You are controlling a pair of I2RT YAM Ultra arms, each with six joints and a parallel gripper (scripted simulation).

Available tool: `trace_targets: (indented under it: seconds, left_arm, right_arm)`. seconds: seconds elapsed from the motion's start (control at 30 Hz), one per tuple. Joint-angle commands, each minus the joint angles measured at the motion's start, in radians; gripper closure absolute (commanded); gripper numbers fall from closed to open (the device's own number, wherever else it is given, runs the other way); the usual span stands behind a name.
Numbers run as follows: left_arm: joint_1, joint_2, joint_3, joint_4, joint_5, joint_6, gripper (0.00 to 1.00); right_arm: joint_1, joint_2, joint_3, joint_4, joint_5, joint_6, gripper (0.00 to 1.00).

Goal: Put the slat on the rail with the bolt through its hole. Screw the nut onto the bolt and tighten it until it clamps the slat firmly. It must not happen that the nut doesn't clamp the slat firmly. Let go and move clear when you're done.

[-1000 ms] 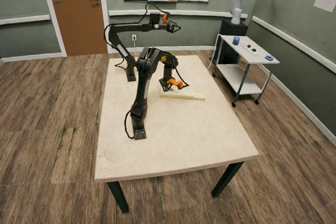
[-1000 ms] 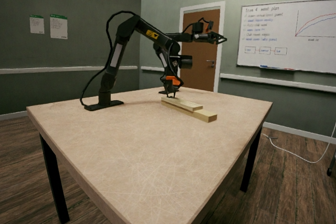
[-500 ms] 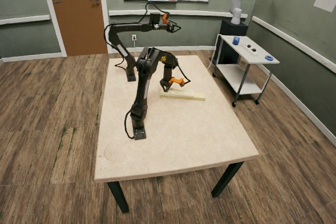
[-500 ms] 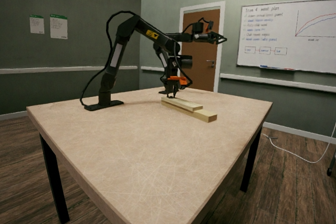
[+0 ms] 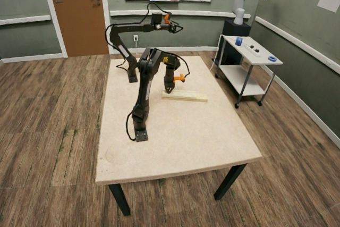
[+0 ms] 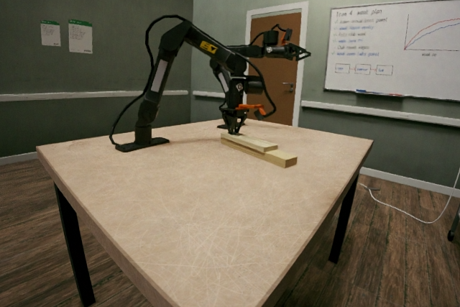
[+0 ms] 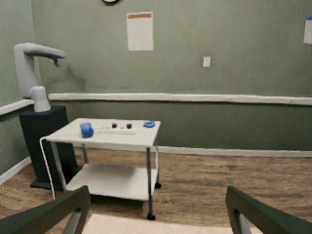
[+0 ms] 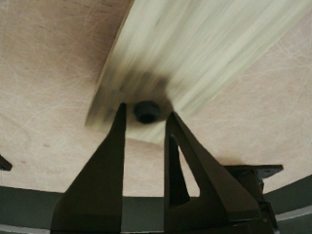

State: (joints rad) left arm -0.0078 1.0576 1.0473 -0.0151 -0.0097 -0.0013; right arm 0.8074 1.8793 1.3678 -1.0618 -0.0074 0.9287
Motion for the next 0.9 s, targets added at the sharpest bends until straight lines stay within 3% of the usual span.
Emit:
trace_targets:
  seconds: [0.0, 0.2, 0.27, 0.3, 0.77, 0.83, 0.87]
  left_arm:
    - [0.000, -0.002, 0.005, 0.005, 0.000, 0.000, 0.00]
    - [0.000, -0.002, 0.005, 0.005, 0.000, 0.000, 0.00]
    - [0.000, -0.002, 0.005, 0.005, 0.000, 0.000, 0.00]
    - [0.000, -0.002, 0.005, 0.005, 0.000, 0.000, 0.00]
    - [0.000, -0.002, 0.005, 0.005, 0.000, 0.000, 0.00]
    - [0.000, -0.002, 0.005, 0.005, 0.000, 0.000, 0.00]
    - [0.000, -0.002, 0.005, 0.005, 0.000, 0.000, 0.00]
  right_arm:
    - [0.009, -0.016, 0.025, -0.019, 0.012, -0.246, 0.66]
    - [0.010, -0.015, 0.030, -0.025, 0.015, -0.515, 0.66]
    - [0.010, -0.015, 0.030, -0.025, 0.015, -0.515, 0.66]
    - [0.011, -0.014, 0.032, -0.024, 0.016, -0.628, 0.66]
    - [0.012, -0.013, 0.041, -0.032, 0.025, -1.256, 0.66]
    - [0.012, -0.013, 0.041, -0.032, 0.025, -1.256, 0.66]
    - [0.013, -0.013, 0.042, -0.030, 0.027, -1.368, 0.66]
